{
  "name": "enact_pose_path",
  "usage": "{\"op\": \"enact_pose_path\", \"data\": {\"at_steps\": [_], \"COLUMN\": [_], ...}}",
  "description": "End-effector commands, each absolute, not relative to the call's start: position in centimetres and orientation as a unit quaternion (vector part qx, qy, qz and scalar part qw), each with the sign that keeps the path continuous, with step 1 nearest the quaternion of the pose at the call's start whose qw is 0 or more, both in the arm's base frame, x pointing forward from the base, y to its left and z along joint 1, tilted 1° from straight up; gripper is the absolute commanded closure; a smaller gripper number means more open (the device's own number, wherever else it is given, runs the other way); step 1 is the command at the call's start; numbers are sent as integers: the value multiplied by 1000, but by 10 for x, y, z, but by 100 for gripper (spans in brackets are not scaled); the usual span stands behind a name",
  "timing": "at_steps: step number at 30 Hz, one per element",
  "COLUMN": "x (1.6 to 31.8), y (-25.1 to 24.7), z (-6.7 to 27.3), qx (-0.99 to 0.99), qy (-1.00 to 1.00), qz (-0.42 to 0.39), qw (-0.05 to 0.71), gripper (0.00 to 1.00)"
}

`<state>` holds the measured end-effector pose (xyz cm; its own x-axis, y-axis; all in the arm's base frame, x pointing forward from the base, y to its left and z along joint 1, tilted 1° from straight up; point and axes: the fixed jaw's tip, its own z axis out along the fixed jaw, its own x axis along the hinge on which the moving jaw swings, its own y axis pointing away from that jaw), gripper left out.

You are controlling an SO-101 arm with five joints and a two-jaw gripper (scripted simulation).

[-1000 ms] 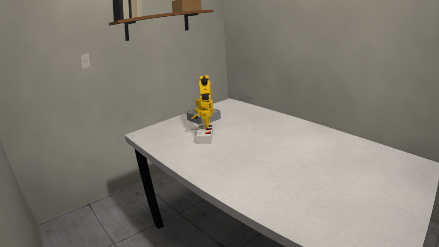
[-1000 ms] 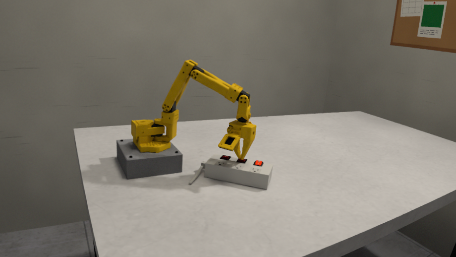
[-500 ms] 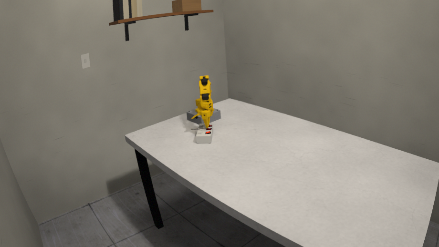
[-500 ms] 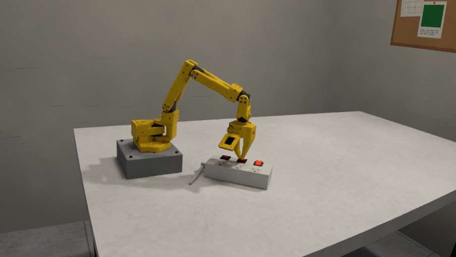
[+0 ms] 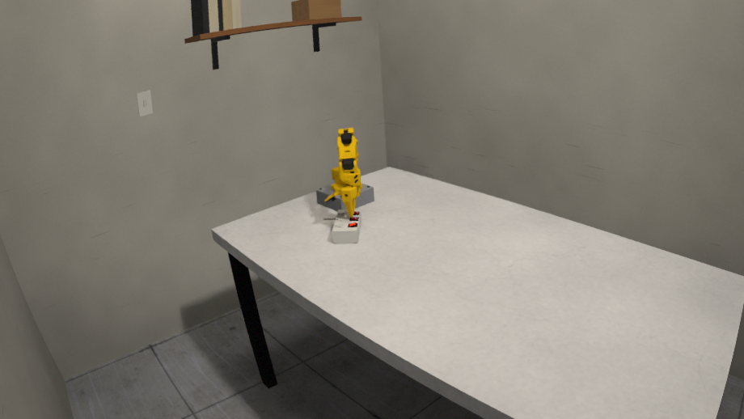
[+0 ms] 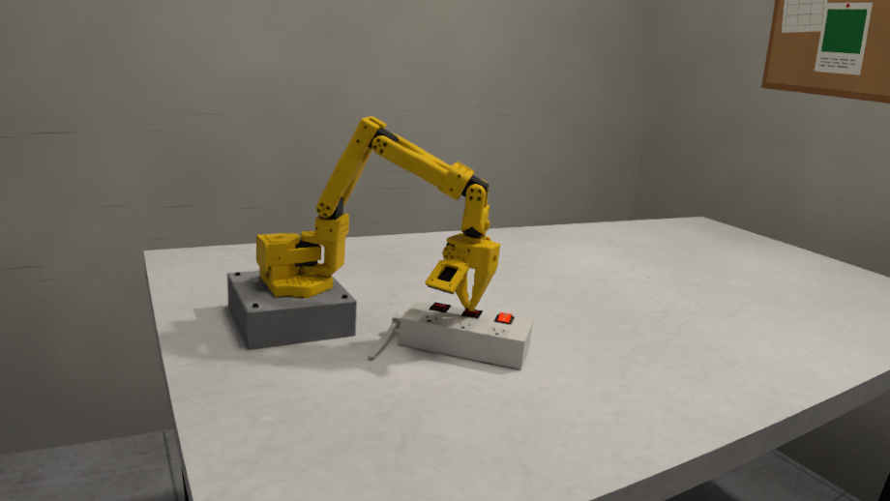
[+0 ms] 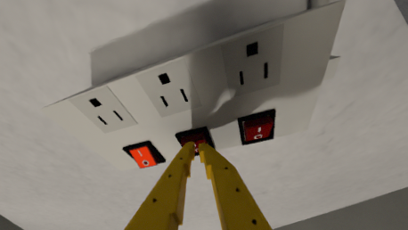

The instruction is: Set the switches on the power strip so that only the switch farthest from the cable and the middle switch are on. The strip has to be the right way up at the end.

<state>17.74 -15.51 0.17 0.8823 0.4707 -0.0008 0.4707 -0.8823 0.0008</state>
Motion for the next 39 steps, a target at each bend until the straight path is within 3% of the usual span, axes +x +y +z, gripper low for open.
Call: {"op": "enact_pose_path", "data": {"at_steps": [1, 39], "x": [180, 175], "y": [-154, -152], "z": [4, -11], "qx": [968, 969], "qy": [250, 248], "qz": [3, 3], "qw": [4, 4], "gripper": [100, 100]}}
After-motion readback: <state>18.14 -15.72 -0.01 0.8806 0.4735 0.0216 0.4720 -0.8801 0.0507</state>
